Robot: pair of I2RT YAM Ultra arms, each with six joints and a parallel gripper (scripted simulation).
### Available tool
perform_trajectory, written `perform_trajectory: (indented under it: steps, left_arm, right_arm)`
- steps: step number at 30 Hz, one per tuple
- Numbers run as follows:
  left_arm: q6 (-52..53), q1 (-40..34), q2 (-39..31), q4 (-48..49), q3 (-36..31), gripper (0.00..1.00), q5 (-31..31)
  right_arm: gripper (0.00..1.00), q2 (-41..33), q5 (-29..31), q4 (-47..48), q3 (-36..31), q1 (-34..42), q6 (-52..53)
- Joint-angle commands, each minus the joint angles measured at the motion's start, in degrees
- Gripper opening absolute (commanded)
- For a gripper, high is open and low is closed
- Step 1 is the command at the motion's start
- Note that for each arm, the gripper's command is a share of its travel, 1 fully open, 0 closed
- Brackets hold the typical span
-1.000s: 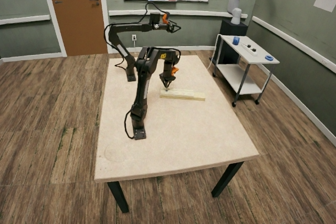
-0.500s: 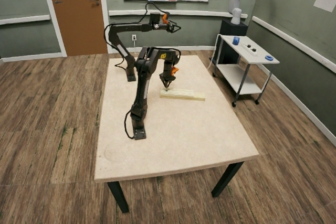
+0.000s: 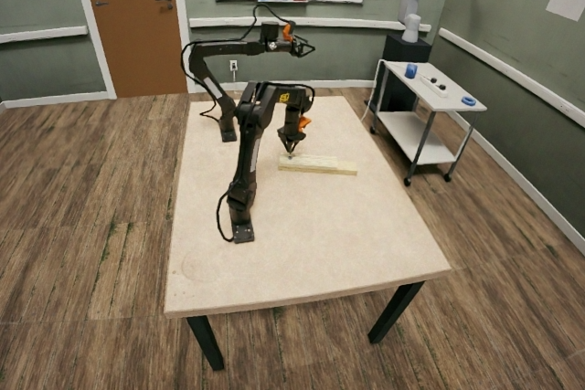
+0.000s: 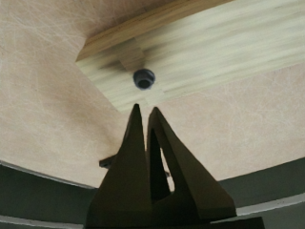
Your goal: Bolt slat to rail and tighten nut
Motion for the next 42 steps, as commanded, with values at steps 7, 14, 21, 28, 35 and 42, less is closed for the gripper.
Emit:
perform_trajectory:
  steps: [7, 14, 21, 28, 35, 42]
  left_arm:
    - [0.0, 0.0, -0.1, 0.3, 0.3, 1.0, 0.0]
    - [0.0, 0.0, -0.1, 0.3, 0.3, 1.0, 0.0]
    - [0.0, 0.0, -0.1, 0.3, 0.3, 1.0, 0.0]
    - [0.0, 0.0, -0.1, 0.3, 0.3, 1.0, 0.0]
    - [0.0, 0.0, -0.1, 0.3, 0.3, 1.0, 0.0]
    - [0.0, 0.0, -0.1, 0.3, 0.3, 1.0, 0.0]
  right_arm:
    - [0.11, -0.4, 0.0, 0.0, 0.2, 0.0, 0.0]
    - [0.11, -0.4, 0.0, 0.0, 0.2, 0.0, 0.0]
    - [0.11, -0.4, 0.0, 0.0, 0.2, 0.0, 0.0]
    - [0.11, -0.4, 0.0, 0.0, 0.2, 0.0, 0.0]
    - [0.11, -0.4, 0.0, 0.0, 0.2, 0.0, 0.0]
    - [0.11, -0.4, 0.0, 0.0, 0.2, 0.0, 0.0]
